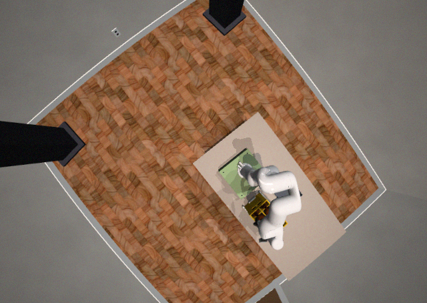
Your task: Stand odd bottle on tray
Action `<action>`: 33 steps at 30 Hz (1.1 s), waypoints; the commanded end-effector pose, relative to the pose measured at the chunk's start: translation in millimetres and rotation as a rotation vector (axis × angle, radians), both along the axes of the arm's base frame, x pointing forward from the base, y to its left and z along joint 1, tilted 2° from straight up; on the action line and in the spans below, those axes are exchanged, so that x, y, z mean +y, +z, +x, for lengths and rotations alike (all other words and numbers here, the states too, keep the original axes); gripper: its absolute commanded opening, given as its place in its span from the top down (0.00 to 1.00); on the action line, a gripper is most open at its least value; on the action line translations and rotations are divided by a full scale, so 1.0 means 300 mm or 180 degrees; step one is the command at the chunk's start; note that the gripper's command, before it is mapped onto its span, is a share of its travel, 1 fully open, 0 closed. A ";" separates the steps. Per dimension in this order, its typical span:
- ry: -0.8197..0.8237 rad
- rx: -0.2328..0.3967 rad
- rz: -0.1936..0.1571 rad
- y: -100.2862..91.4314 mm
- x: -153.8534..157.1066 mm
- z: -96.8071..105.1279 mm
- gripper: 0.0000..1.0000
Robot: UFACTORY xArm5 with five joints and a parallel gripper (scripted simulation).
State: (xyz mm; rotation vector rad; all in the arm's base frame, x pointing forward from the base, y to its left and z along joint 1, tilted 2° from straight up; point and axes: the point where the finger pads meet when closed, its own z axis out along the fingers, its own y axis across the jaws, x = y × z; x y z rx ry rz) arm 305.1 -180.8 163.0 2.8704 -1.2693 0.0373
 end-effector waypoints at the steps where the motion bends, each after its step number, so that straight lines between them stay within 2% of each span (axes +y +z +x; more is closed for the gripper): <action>1: 0.0000 -0.0010 -0.0006 0.004 -0.002 0.003 0.35; 33: 0.0000 -0.0009 -0.0005 -0.014 -0.001 0.004 0.35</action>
